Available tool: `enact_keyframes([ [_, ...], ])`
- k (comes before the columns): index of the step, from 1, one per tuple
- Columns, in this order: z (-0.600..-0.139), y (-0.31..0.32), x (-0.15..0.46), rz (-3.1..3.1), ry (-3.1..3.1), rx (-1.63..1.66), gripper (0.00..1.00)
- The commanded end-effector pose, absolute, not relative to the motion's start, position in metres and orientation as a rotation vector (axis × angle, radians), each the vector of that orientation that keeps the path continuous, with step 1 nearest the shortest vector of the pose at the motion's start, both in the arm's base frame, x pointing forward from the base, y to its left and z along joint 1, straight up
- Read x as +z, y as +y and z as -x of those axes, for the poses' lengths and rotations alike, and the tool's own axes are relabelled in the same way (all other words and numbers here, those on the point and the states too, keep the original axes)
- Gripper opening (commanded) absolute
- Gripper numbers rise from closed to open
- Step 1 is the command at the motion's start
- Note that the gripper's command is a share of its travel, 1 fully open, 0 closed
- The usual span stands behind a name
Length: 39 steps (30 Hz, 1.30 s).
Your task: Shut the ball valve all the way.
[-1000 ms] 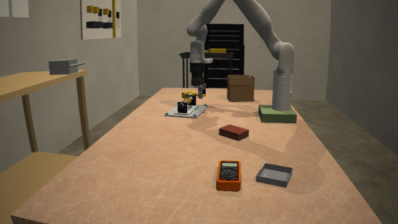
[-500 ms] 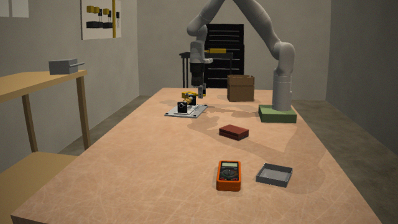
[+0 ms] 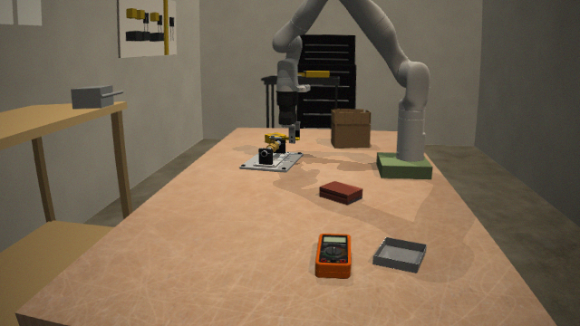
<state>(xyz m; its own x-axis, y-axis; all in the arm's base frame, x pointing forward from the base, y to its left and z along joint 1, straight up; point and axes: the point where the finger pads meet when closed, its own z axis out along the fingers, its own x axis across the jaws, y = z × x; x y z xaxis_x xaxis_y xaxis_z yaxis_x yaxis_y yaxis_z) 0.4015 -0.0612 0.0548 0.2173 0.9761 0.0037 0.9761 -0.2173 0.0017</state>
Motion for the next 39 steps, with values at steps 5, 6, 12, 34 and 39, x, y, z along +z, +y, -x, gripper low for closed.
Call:
enact_keyframes([
  [5, -0.402, -0.061, 0.058, 2.451, -1.965, -0.009, 1.0],
  [6, -0.402, -0.061, 0.059, 2.451, -1.965, -0.009, 1.0],
  [12, -0.402, -0.061, 0.07, 2.451, -1.965, -0.009, 1.0],
  [34, -0.402, -0.061, 0.125, 2.451, -1.965, -0.009, 1.0],
  [39, -0.402, -0.061, 0.131, 2.451, -1.965, -0.009, 1.0],
])
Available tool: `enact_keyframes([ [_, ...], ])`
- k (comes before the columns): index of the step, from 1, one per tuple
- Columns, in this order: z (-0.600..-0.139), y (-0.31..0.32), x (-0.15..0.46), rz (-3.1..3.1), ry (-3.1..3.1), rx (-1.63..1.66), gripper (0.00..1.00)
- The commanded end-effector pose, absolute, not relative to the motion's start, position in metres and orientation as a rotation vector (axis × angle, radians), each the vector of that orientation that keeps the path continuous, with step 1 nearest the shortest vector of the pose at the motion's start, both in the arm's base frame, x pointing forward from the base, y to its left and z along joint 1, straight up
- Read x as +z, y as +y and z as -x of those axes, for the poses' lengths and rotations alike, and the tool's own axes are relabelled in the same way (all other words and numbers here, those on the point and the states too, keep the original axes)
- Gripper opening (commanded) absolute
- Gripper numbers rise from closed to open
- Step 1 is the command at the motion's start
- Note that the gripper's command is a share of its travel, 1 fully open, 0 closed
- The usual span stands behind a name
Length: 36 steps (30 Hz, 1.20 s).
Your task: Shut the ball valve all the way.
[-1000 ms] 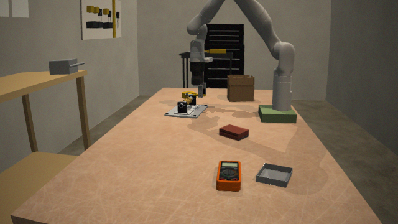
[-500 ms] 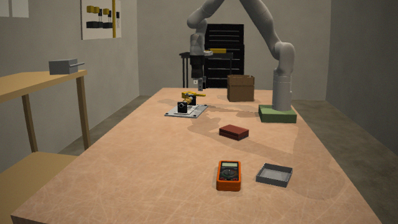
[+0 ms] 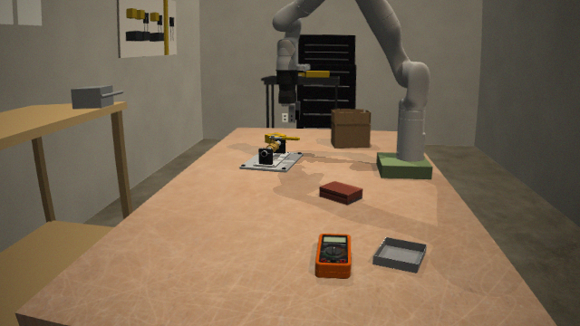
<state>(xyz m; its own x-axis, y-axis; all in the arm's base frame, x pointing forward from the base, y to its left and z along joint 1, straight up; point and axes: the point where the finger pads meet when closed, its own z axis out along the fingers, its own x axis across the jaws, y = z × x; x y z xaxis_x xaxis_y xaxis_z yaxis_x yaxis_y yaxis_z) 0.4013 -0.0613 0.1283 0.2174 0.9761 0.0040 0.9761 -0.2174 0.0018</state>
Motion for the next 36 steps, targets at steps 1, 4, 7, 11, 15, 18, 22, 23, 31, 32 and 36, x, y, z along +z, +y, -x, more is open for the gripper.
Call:
enact_keyframes([
  [1, -0.4017, -0.0614, 0.1322, 2.451, -1.965, -0.009, 1.0],
  [4, -0.4017, -0.0614, 0.134, 2.451, -1.965, -0.009, 1.0],
  [7, -0.4017, -0.0614, 0.1345, 2.451, -1.965, -0.009, 1.0],
  [11, -0.4017, -0.0614, 0.1345, 2.451, -1.965, -0.009, 0.0],
  [15, -0.4017, -0.0614, 0.1345, 2.451, -1.965, -0.009, 0.0],
  [18, -0.4017, -0.0614, 0.1345, 2.451, -1.965, -0.009, 0.0],
  [22, -0.4017, -0.0614, 0.1345, 2.451, -1.965, -0.009, 0.0],
  [23, -0.4017, -0.0614, 0.1345, 2.451, -1.965, -0.009, 0.0],
  [31, -0.4017, -0.0614, 0.1345, 2.451, -1.965, -0.009, 0.0],
  [32, -0.4017, -0.0614, 0.1345, 2.451, -1.965, -0.009, 0.0],
  [36, -0.4017, -0.0614, 0.1345, 2.451, -1.965, -0.009, 0.0],
])
